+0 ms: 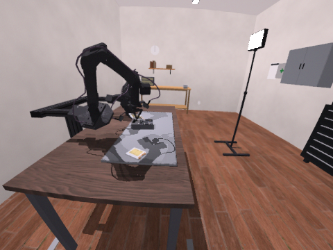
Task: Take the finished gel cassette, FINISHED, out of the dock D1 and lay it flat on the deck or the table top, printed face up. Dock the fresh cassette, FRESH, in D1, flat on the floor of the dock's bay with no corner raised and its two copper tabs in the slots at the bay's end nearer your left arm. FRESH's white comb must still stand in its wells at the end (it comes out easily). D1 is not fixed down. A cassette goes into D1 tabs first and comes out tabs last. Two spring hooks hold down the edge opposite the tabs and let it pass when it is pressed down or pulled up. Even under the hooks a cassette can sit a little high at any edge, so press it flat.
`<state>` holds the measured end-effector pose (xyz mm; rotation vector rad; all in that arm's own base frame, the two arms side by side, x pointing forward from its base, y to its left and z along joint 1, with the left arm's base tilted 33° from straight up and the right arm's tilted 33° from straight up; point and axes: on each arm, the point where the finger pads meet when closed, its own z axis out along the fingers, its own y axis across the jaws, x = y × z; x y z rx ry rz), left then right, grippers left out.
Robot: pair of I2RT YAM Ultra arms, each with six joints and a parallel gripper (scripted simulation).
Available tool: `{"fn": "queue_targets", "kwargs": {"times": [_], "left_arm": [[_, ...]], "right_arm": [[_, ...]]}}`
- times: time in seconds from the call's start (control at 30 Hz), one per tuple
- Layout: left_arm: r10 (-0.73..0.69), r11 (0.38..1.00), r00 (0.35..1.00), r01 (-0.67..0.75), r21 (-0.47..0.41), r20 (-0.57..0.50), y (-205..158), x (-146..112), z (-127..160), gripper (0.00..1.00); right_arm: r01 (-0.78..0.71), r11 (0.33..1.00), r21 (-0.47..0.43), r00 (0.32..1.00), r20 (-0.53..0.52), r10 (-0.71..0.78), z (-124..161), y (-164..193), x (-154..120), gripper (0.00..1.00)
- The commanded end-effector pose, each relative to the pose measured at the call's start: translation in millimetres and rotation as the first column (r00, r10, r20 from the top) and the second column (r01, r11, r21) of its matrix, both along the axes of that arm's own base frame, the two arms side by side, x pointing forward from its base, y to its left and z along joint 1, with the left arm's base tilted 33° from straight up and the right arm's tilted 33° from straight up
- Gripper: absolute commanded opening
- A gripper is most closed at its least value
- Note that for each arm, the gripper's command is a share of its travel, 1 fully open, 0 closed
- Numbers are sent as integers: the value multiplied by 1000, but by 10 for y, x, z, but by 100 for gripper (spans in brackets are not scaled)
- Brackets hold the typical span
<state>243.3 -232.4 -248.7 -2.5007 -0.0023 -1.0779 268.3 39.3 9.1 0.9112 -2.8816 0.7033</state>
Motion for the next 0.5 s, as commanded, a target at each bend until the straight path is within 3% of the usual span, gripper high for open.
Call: {"fn": "queue_targets", "kwargs": {"times": [0.0, 0.37, 0.47], "left_arm": [[50, 992, 985, -29, 123, -166, 555, -327, -396, 0], [50, 992, 985, -29, 123, -166, 555, -327, -396, 0], [50, 992, 985, -29, 123, -166, 555, -327, -396, 0]], "right_arm": [[-31, 999, 13, 999, 14, 30, 40, 53, 32, 0], [-351, 934, 65, 926, -127, 357, -266, 442, 271, 0], [-379, 923, 72, 913, -136, 386, -296, 477, 290, 0]]}}
